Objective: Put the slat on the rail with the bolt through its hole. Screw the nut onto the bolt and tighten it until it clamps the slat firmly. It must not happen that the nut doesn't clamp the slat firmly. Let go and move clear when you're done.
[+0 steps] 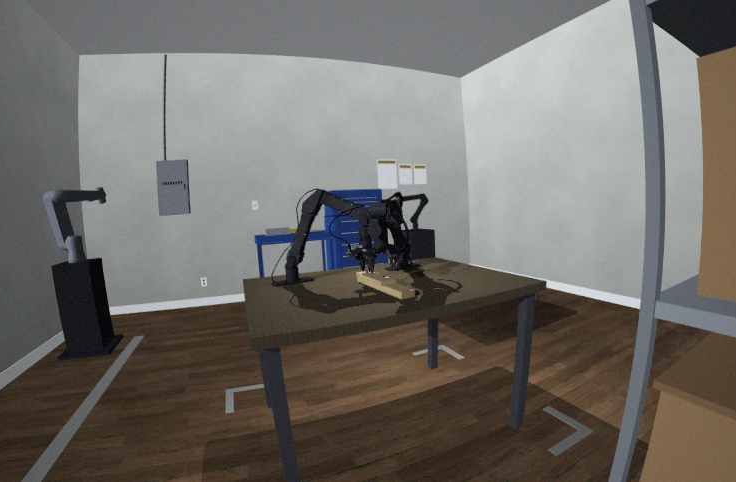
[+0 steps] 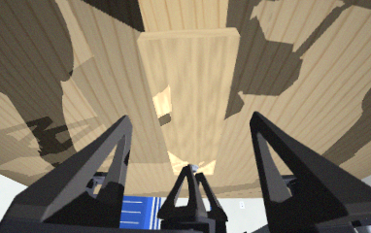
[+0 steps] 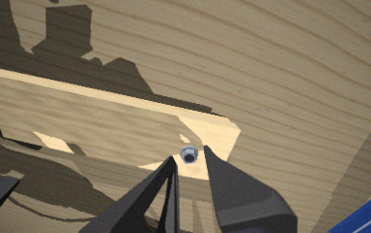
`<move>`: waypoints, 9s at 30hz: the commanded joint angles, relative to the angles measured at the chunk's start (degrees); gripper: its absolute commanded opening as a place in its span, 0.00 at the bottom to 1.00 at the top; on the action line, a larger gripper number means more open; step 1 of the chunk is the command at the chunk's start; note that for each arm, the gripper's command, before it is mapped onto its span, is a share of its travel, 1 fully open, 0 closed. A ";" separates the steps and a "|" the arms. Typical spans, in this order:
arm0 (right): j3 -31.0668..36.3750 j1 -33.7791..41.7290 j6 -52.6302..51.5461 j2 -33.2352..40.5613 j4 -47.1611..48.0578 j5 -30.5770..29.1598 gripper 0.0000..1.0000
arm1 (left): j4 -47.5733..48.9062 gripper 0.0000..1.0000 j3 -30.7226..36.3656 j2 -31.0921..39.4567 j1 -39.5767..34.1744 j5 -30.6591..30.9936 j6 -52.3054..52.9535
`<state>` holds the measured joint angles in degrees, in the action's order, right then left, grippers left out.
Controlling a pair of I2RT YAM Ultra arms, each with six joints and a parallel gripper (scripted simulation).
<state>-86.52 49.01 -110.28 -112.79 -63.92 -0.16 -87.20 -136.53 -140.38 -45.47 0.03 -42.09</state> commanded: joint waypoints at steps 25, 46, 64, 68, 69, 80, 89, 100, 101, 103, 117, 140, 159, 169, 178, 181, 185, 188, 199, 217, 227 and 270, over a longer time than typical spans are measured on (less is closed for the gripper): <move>-0.24 -0.01 0.01 0.39 0.03 0.00 0.34 | 4.06 1.00 3.28 1.02 0.31 -0.03 -0.58; -0.24 -0.01 0.01 0.39 0.03 0.00 0.34 | 7.18 1.00 6.71 1.34 0.32 -0.03 -0.58; -0.24 -0.01 0.01 0.39 0.03 0.00 0.34 | 9.79 1.00 9.59 1.61 0.32 -0.03 -0.58; -0.24 -0.01 0.01 0.39 0.03 0.00 0.34 | 10.15 1.00 9.99 1.66 0.32 -0.03 -0.58; -0.24 -0.01 0.01 0.39 0.03 0.00 0.34 | 10.30 1.00 10.16 1.67 0.32 -0.03 -0.58; -0.24 -0.01 0.01 0.39 0.03 0.00 0.34 | 9.38 0.72 9.70 0.54 0.01 -0.01 -0.01; -0.24 -0.01 0.01 0.39 0.03 0.00 0.34 | 9.38 0.72 9.70 0.54 0.01 -0.01 -0.01; -0.24 -0.01 0.01 0.39 0.03 0.00 0.34 | 9.38 0.72 9.70 0.54 0.01 -0.01 -0.01; -0.24 -0.01 0.01 0.39 0.03 0.00 0.34 | 9.38 0.72 9.70 0.54 0.01 -0.01 -0.01; -0.24 -0.01 0.77 0.39 0.03 0.00 0.34 | 9.38 0.72 9.70 0.54 0.01 -0.01 -0.01; -0.45 0.28 41.07 0.50 -0.20 -0.61 0.34 | 9.38 0.72 9.70 0.54 0.01 -0.01 -0.01; -0.67 0.26 102.90 0.64 -0.44 -0.59 0.34 | 9.38 0.72 9.70 0.54 0.01 -0.01 -0.01; -0.84 0.25 152.76 0.75 -0.64 -0.57 0.34 | 9.38 0.72 9.70 0.54 0.01 -0.01 -0.01; -0.86 0.24 174.39 0.80 -0.67 -0.57 0.34 | 9.38 0.72 9.70 0.54 0.01 -0.01 -0.01; -0.94 -0.09 182.71 0.75 -0.76 0.12 0.34 | 9.38 0.72 9.70 0.54 0.01 -0.01 -0.01; -0.97 -0.11 182.78 0.73 -0.78 0.15 0.34 | 9.38 0.72 9.70 0.54 0.01 -0.01 -0.01; -0.98 -0.11 182.80 0.72 -0.79 0.16 0.34 | 9.38 0.72 9.70 0.54 0.01 -0.01 -0.01; -0.99 -0.12 182.81 0.72 -0.80 0.16 0.34 | 9.38 0.72 9.70 0.54 0.01 -0.01 -0.01; -0.99 -0.12 182.81 0.71 -0.81 0.17 0.34 | 9.38 0.72 9.70 0.54 0.01 -0.01 -0.01; -0.50 -0.12 182.81 0.52 -0.13 0.17 0.34 | 9.38 0.72 9.70 0.54 0.01 -0.01 -0.01; -0.18 -0.12 182.81 0.40 0.31 0.17 0.34 | 9.38 0.72 9.70 0.54 0.01 -0.01 -0.01; 0.22 -0.03 182.51 0.26 1.40 -0.04 0.30 | 9.38 0.72 9.70 0.54 0.01 -0.01 -0.01</move>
<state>-86.30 49.01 72.14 -112.77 -62.83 -0.27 -77.78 -126.45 -140.38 -45.45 0.03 -42.09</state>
